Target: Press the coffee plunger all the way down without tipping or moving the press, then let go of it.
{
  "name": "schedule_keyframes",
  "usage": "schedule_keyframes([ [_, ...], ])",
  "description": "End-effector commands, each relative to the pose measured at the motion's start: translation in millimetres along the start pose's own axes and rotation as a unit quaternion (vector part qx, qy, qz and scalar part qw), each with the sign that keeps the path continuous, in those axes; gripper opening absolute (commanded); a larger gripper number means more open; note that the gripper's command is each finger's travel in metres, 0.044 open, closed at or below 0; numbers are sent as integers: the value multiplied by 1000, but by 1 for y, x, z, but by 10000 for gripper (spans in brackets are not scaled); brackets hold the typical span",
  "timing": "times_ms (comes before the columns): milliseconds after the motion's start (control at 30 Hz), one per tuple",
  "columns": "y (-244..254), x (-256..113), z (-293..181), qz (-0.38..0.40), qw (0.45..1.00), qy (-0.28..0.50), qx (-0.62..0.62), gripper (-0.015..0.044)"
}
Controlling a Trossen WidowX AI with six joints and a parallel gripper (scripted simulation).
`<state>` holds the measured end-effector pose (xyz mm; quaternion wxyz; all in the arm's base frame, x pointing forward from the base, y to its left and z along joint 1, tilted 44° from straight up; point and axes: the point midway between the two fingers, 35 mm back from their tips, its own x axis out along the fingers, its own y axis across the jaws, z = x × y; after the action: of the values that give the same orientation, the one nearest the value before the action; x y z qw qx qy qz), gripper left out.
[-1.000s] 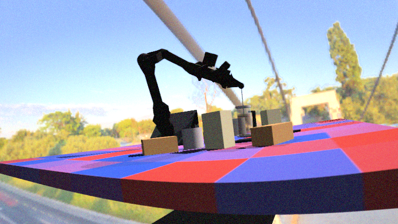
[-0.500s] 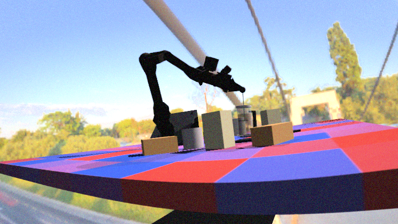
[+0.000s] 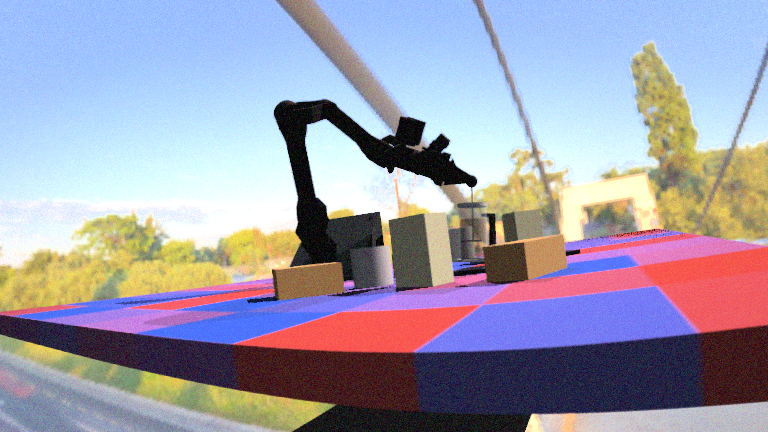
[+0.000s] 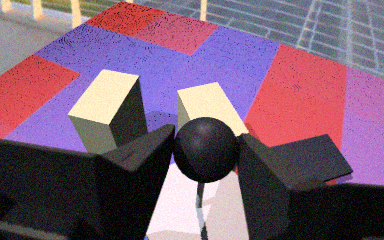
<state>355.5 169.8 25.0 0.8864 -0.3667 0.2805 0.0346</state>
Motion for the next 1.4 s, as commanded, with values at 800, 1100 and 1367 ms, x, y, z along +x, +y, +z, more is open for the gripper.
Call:
schedule_keyframes([
  [800,0,14,-21,-2,999,34,-15,124],
  [1100,1,15,-20,-2,999,34,-15,124],
  [1367,2,16,-19,-2,999,34,-15,124],
])
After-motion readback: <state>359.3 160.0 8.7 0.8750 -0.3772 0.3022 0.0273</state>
